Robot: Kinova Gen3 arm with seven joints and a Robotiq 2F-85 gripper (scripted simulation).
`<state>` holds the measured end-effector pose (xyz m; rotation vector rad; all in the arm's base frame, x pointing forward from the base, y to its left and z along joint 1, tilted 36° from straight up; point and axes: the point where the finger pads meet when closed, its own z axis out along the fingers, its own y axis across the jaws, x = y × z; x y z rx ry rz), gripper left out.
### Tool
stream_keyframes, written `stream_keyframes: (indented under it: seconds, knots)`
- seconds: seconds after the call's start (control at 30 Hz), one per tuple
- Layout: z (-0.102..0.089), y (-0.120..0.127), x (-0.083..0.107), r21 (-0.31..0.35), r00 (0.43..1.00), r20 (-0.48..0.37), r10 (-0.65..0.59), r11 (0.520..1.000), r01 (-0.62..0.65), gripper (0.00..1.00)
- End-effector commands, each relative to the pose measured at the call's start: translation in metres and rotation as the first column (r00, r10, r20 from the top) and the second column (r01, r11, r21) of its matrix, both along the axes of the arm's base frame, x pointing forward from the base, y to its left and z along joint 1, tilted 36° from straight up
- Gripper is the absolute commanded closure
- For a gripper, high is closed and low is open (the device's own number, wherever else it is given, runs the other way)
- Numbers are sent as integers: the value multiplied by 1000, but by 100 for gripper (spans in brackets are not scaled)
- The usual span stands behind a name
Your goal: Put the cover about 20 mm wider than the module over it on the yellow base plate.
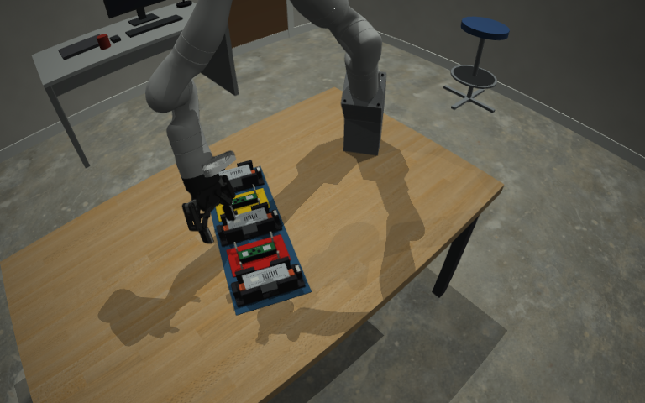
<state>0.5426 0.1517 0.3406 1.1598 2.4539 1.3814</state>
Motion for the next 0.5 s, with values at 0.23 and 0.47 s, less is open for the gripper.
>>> stream_keyframes:
  seconds: [0.23,0.47]
  knots:
    - [-22,-32,-33,-146,995,66,73,987,-63,0]
    - [-27,-34,-40,-169,993,69,93,982,-80,0]
